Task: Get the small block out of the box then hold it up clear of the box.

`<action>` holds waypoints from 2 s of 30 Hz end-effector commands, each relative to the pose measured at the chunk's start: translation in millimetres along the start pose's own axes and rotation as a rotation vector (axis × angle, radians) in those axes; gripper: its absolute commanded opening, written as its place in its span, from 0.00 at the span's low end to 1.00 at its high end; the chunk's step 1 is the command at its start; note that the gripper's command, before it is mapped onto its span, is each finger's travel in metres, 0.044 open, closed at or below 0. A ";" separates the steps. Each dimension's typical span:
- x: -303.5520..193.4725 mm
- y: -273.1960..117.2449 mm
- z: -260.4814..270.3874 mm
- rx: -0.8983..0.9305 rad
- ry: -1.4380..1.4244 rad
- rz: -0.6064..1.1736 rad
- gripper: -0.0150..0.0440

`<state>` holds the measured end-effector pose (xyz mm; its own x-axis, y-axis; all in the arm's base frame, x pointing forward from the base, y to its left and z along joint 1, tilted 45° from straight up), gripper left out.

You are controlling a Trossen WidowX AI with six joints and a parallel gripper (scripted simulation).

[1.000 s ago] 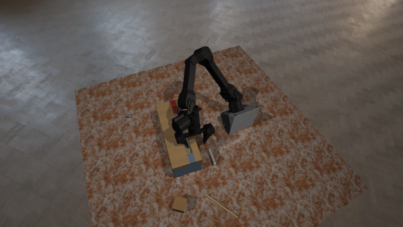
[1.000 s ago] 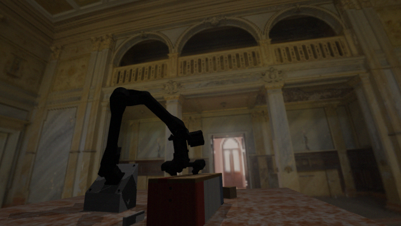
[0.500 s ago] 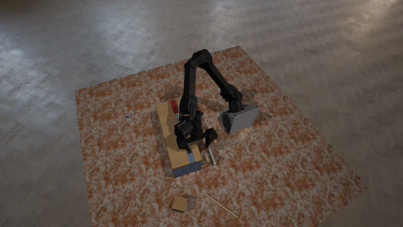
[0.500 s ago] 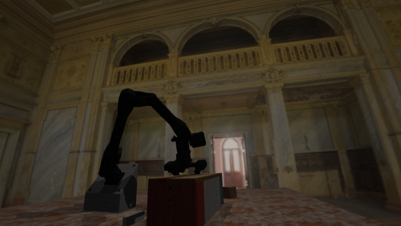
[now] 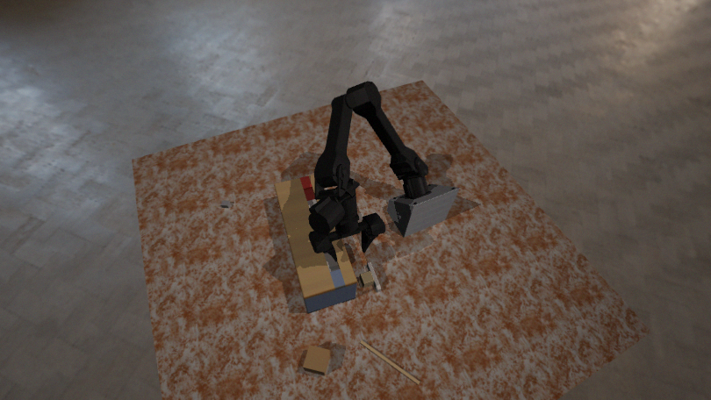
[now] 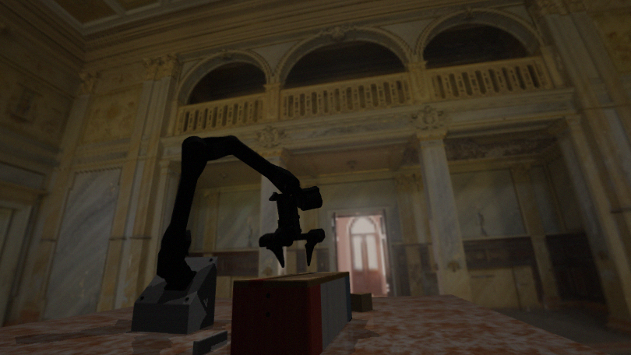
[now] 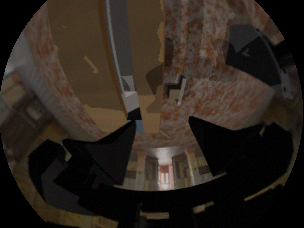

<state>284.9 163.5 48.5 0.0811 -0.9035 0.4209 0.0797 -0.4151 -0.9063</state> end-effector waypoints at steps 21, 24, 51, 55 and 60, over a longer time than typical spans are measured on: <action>-41.4 4.9 -30.3 -0.164 -2.234 -0.251 0.74; -44.7 5.4 -33.2 -0.210 -2.428 -0.270 0.74; -72.8 9.0 -60.7 -1.124 -4.052 -0.181 0.74; -76.2 9.4 -64.5 -1.385 -4.236 -0.067 0.74; -78.8 9.7 -67.3 -1.657 -4.367 0.087 0.74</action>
<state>226.4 216.9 12.8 -0.6828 0.3274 -0.6531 0.3580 -0.6293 -0.6898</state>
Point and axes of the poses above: the point midway between the two fingers, 35 mm back from their tips, its own y axis out along the fingers, its own z axis across the jaws, x = y × z, the point moved 8 cm from there along -y, back along the fingers, and after that the axes turned 7 degrees about -y, right-handed, at the moved point
